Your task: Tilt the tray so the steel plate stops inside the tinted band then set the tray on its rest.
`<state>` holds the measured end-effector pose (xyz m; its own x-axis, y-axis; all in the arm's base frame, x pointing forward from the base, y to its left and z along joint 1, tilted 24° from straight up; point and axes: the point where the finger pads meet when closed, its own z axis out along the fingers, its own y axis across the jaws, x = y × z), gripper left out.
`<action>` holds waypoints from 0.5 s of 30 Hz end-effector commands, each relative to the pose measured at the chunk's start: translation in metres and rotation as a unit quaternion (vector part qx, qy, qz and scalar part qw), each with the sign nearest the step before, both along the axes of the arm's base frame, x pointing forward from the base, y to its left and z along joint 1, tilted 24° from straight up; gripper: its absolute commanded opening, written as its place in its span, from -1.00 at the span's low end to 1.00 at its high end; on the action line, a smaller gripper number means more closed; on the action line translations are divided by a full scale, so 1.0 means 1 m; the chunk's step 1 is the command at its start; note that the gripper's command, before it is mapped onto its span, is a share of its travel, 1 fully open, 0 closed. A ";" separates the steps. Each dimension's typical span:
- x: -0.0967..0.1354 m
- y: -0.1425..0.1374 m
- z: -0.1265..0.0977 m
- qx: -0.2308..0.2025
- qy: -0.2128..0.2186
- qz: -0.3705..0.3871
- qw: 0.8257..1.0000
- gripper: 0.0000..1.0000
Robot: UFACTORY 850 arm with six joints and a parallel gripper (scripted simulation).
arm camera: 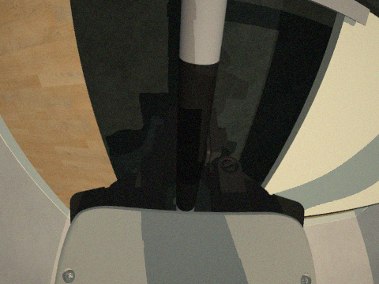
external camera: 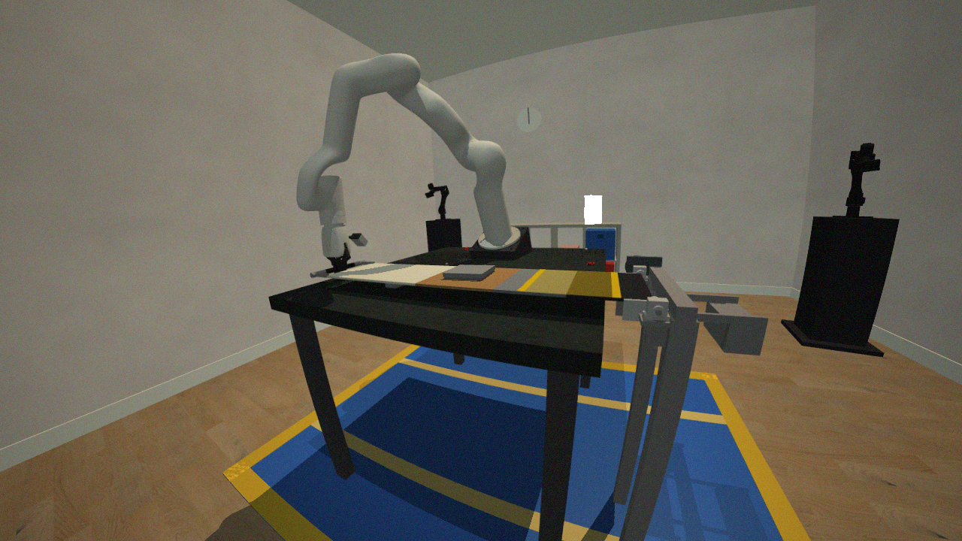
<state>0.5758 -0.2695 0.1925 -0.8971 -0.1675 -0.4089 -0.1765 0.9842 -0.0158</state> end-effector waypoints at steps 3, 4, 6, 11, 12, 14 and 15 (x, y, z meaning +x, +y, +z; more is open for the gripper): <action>0.000 -0.001 0.001 -0.001 -0.001 0.000 1.000 -1.00; 0.000 -0.001 0.001 -0.001 -0.001 0.000 1.000 -1.00; 0.000 -0.001 0.001 -0.001 -0.001 0.000 1.000 -1.00; -0.006 -0.001 0.015 -0.001 -0.001 0.000 1.000 -1.00; -0.008 -0.001 0.020 -0.001 -0.001 0.000 1.000 -1.00; -0.012 -0.002 0.030 -0.001 -0.001 0.000 1.000 -1.00; -0.015 -0.002 0.034 -0.001 -0.001 0.000 1.000 -1.00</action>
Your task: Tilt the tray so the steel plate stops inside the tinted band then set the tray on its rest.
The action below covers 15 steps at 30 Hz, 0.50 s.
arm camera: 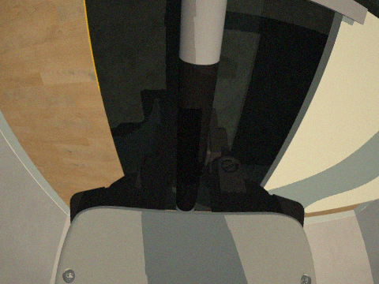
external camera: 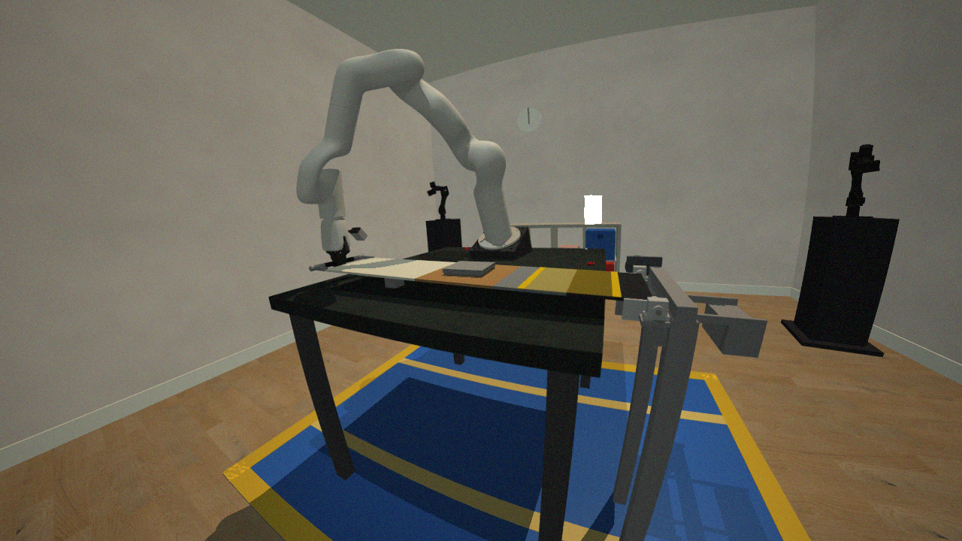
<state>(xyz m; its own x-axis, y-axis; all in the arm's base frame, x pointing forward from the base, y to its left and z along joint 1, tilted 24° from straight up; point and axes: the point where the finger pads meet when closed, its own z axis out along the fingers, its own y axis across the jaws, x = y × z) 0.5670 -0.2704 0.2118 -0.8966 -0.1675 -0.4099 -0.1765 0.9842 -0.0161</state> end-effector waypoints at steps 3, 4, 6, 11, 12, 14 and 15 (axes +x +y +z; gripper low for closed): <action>-0.012 -0.001 0.029 0.000 0.000 0.000 1.000 -1.00; -0.014 -0.001 0.034 0.000 0.000 0.000 1.000 -1.00; -0.019 -0.001 0.044 0.000 0.000 0.000 1.000 -1.00; -0.029 0.000 0.065 0.000 0.000 0.000 1.000 -1.00; -0.031 0.000 0.070 0.000 0.000 0.000 1.000 -1.00; -0.036 0.001 0.080 0.000 0.000 0.000 1.000 -1.00; -0.038 0.001 0.084 0.000 0.000 0.000 1.000 -1.00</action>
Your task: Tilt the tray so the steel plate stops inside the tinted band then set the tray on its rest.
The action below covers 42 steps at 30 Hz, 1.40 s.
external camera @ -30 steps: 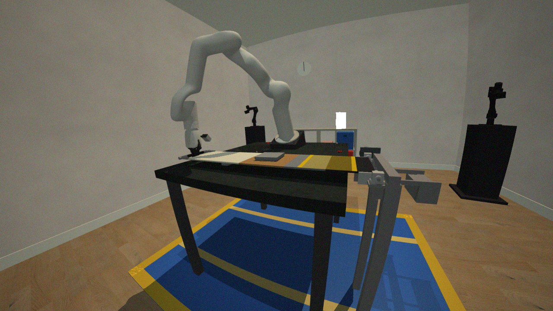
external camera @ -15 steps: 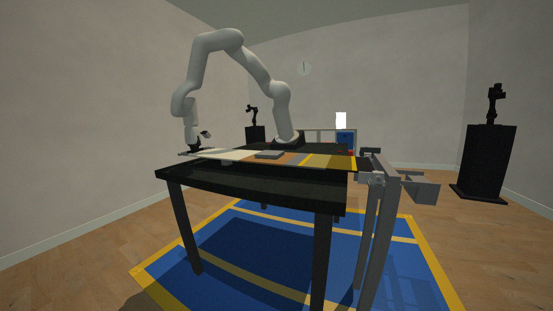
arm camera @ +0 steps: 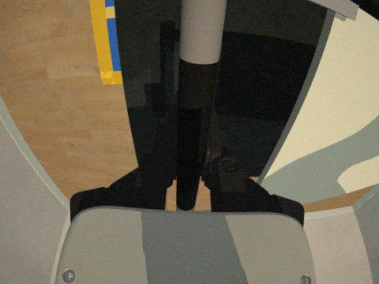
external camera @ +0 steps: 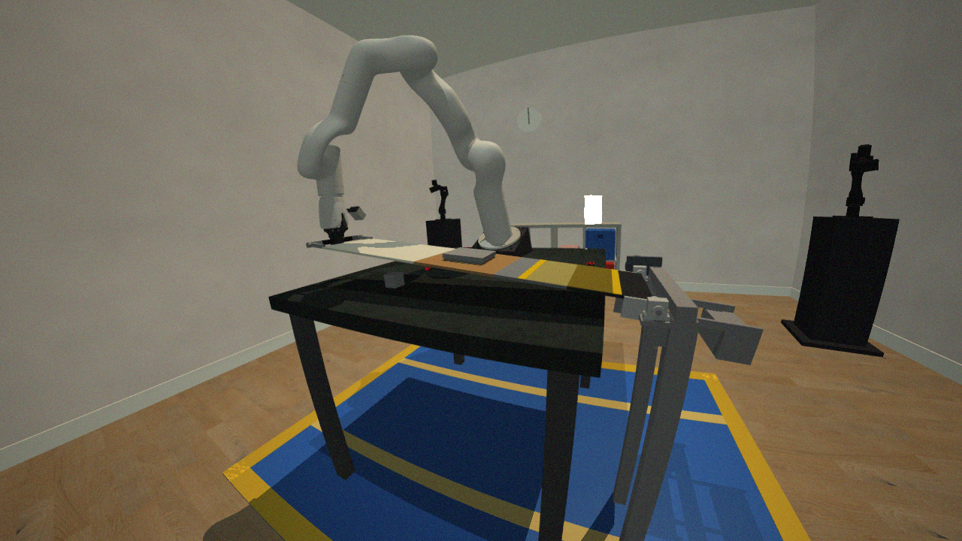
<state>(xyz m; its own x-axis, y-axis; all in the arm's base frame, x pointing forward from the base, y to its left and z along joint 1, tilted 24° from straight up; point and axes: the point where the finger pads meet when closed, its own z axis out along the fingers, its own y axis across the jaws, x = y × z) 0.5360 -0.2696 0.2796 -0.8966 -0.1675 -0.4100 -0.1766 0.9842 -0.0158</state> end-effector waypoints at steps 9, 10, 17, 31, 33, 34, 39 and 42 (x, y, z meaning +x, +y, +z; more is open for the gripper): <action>-0.027 0.005 0.059 -0.001 0.000 0.000 1.000 -1.00; -0.029 0.006 0.064 -0.001 0.000 0.000 1.000 -1.00; -0.033 0.007 0.072 -0.001 0.000 0.000 1.000 -1.00; -0.044 0.011 0.093 -0.001 0.000 0.000 1.000 -1.00; -0.059 0.017 0.124 -0.001 0.000 0.000 1.000 -1.00; -0.065 0.020 0.135 -0.001 0.000 0.000 1.000 -1.00; -0.044 0.011 0.093 -0.001 0.000 0.000 1.000 -1.00; -0.036 0.008 0.078 -0.001 0.000 0.000 1.000 -1.00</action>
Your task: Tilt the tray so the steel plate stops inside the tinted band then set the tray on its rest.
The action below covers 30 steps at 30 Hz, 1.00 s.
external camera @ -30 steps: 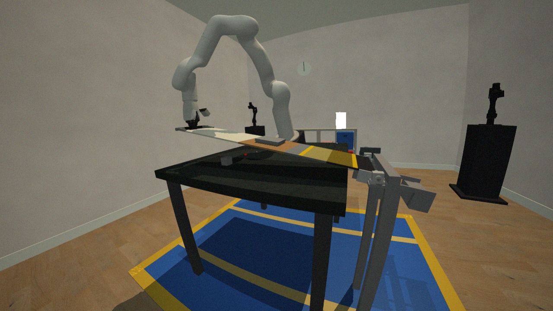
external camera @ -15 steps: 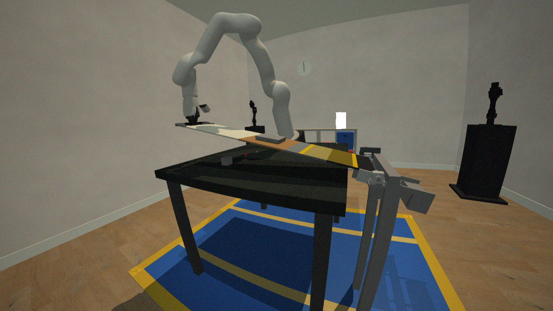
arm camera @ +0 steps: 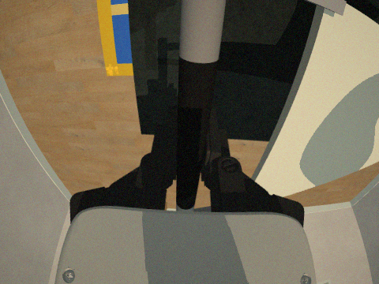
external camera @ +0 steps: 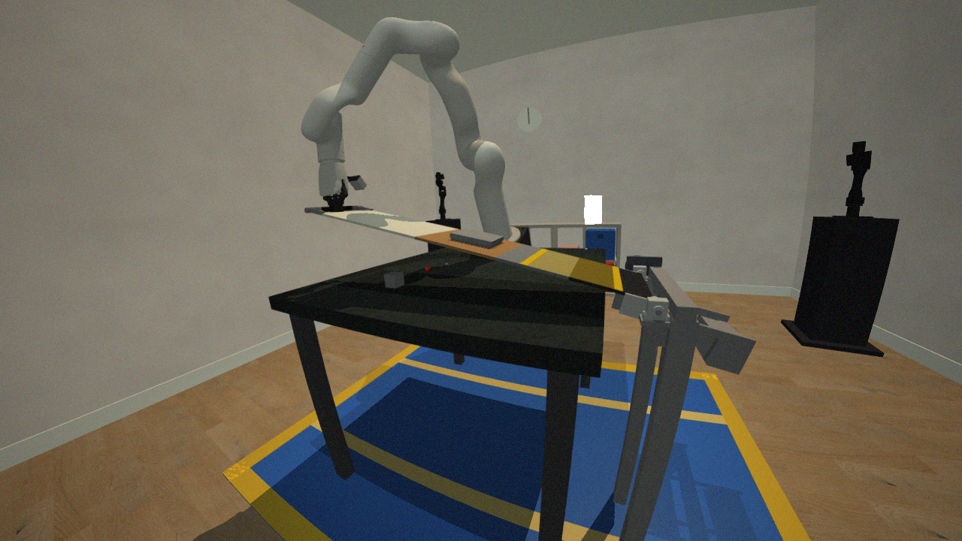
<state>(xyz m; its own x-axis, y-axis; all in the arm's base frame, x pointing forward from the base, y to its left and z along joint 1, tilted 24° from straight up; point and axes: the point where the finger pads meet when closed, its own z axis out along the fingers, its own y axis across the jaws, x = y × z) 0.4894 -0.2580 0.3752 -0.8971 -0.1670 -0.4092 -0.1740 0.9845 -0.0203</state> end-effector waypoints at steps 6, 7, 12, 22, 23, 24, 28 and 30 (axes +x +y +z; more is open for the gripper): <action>0.014 -0.005 -0.025 0.002 0.000 0.001 1.000 -1.00; 0.014 -0.005 -0.026 0.002 0.000 0.001 1.000 -1.00; 0.014 -0.005 -0.026 0.002 0.000 0.001 1.000 -1.00; 0.015 -0.005 -0.028 0.002 0.000 0.001 1.000 -1.00; 0.015 -0.005 -0.028 0.002 0.000 0.001 1.000 -1.00; 0.015 -0.005 -0.028 0.002 0.000 0.001 1.000 -1.00; 0.016 -0.005 -0.029 0.002 0.000 0.001 1.000 -1.00; 0.016 -0.005 -0.029 0.002 0.000 0.001 1.000 -1.00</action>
<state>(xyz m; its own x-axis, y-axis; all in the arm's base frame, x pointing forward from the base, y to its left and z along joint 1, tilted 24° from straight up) 0.5045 -0.2629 0.3457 -0.8971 -0.1673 -0.4088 -0.1763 0.9842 -0.0160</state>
